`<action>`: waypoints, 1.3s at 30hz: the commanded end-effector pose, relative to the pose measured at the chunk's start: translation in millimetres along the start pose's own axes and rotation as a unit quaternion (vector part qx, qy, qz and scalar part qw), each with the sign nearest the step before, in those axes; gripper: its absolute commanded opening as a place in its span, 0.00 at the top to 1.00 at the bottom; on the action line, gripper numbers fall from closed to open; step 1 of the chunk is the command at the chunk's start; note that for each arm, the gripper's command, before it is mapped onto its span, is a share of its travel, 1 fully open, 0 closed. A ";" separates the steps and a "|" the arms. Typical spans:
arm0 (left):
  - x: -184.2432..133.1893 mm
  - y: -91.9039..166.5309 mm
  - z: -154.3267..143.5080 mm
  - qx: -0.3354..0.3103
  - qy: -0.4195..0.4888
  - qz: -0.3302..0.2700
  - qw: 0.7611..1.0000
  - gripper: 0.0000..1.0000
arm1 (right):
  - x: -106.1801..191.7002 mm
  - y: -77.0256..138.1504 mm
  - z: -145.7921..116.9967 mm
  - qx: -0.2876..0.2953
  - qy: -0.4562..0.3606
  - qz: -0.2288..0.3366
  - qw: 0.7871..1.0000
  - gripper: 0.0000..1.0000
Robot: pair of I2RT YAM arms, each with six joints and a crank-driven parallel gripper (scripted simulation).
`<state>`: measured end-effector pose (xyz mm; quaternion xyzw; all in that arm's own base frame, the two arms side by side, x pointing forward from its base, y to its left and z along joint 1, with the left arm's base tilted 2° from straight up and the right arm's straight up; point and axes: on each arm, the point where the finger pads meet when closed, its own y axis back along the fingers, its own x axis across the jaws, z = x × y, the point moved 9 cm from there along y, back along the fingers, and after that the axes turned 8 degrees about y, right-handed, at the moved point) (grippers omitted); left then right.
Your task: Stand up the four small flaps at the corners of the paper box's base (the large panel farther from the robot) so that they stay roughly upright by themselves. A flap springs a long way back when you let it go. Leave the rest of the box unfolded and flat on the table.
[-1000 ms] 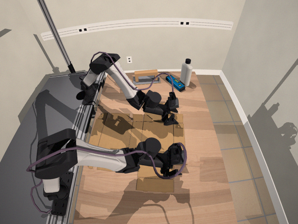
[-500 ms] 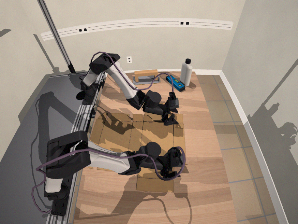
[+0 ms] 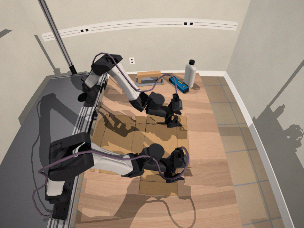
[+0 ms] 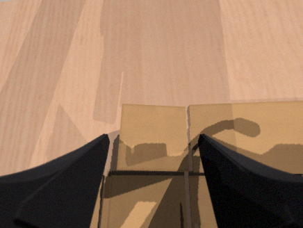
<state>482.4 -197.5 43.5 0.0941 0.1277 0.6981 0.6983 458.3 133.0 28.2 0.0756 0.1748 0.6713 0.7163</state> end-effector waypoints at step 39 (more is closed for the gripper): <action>10.0 6.3 25.1 0.000 0.093 -0.038 0.995 0.19 | 4.8 -3.4 -19.3 0.021 0.059 -0.018 0.998 0.19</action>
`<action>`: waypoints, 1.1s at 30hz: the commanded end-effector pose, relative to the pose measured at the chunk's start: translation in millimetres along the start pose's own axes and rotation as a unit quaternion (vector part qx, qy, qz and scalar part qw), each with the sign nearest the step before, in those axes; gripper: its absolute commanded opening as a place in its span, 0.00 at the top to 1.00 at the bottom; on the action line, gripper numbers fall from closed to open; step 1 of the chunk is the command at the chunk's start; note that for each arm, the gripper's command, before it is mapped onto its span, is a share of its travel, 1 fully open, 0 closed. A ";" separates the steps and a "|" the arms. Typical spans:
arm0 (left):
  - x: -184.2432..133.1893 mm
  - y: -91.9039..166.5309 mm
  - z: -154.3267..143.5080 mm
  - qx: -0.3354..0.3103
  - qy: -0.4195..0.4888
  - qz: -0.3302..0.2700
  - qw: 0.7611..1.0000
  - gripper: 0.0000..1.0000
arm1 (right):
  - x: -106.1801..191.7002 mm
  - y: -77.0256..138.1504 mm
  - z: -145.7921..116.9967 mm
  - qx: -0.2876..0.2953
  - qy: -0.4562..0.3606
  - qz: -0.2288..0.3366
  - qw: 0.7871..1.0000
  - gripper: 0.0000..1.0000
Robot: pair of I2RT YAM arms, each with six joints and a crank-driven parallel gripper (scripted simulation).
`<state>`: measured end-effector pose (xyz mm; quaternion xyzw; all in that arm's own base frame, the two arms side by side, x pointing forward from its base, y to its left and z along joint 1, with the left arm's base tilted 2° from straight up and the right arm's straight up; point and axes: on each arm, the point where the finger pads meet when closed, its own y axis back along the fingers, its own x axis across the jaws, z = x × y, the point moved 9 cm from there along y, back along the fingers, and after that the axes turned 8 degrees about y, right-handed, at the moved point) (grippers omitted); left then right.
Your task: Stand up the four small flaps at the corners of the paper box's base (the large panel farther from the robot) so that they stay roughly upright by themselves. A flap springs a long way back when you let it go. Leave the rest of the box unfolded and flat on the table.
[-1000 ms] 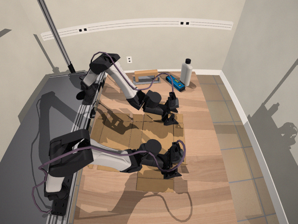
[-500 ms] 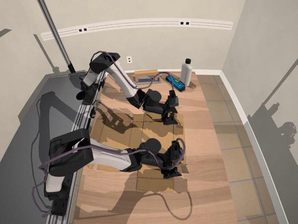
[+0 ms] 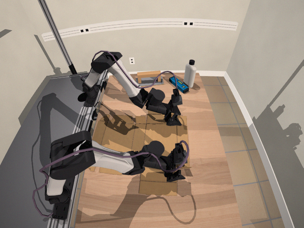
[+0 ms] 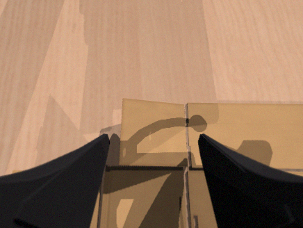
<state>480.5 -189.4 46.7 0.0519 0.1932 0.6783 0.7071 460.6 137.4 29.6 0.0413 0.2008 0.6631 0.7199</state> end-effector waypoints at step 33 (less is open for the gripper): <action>-8.2 -11.3 -13.7 0.007 0.027 -0.010 1.000 0.19 | 2.5 -1.8 -21.9 0.026 0.019 -0.001 0.999 0.19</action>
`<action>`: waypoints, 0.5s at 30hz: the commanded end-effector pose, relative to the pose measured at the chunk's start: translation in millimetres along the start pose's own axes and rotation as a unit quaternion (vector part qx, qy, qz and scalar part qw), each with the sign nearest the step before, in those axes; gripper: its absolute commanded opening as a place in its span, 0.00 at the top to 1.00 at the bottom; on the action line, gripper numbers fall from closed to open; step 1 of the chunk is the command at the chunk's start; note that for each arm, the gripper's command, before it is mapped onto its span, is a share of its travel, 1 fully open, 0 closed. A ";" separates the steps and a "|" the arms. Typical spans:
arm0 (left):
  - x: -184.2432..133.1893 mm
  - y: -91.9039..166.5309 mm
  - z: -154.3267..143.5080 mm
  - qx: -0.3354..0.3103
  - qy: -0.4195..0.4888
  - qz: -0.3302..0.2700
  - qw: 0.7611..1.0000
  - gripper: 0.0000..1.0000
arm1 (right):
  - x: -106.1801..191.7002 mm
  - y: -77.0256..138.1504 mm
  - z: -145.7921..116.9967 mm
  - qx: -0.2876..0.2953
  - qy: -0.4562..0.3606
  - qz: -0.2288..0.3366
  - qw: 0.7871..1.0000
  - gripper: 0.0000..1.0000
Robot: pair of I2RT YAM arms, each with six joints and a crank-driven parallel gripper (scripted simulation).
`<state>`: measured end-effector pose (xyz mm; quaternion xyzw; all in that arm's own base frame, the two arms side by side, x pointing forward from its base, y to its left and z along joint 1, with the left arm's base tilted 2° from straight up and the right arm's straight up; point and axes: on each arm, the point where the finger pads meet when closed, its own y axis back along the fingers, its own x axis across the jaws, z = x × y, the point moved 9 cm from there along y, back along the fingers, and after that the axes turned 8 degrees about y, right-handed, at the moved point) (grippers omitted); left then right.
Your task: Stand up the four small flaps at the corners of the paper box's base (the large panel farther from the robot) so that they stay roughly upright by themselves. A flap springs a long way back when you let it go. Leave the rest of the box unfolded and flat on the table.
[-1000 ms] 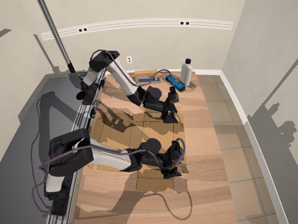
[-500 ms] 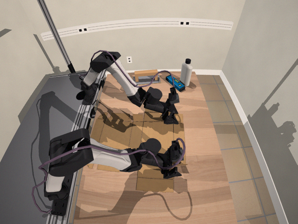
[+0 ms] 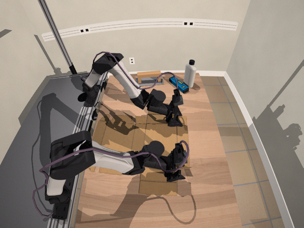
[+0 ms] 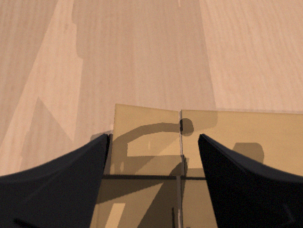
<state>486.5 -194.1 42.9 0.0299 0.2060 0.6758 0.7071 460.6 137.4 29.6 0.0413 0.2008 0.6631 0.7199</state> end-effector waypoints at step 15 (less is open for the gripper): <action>-8.8 -4.7 -13.5 0.012 0.003 -0.004 1.000 0.19 | 2.5 -1.8 -21.9 0.026 0.019 -0.001 0.999 0.19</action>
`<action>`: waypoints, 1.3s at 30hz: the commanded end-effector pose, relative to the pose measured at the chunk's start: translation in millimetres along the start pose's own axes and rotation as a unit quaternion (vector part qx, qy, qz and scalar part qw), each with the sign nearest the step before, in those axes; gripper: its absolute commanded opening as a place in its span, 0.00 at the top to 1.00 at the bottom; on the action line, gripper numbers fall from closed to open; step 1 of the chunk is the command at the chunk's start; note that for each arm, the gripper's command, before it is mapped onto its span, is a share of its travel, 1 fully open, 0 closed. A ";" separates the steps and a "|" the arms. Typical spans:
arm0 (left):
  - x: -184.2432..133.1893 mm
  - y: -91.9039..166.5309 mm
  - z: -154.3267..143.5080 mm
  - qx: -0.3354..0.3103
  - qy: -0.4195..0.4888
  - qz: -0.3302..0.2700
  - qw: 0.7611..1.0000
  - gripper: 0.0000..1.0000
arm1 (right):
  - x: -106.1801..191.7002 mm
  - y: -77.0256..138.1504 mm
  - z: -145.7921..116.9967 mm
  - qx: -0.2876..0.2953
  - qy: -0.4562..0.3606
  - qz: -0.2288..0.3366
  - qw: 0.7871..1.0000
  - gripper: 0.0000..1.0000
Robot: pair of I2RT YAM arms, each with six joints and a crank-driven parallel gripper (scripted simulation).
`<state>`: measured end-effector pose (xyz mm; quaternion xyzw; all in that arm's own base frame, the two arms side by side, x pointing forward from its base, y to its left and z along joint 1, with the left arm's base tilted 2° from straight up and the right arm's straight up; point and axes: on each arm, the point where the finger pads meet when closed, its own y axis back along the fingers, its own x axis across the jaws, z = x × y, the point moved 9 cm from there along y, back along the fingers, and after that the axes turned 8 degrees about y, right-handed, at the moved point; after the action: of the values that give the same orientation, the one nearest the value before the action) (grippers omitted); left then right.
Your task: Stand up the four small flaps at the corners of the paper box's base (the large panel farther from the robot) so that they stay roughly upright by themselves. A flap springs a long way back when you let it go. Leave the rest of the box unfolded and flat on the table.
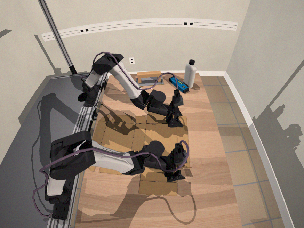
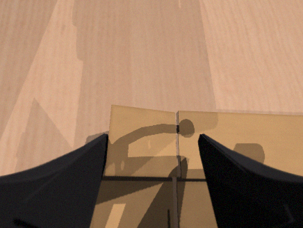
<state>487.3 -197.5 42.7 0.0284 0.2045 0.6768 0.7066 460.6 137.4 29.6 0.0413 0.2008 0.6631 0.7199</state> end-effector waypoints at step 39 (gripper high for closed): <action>-46.1 19.4 29.2 -0.022 0.023 0.008 0.999 0.19 | 3.2 -1.8 -21.8 0.026 0.018 0.003 0.999 0.19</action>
<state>476.0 -219.7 54.5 0.0311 0.2089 0.6916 0.6907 461.4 134.3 29.6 0.0414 0.2012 0.6599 0.7228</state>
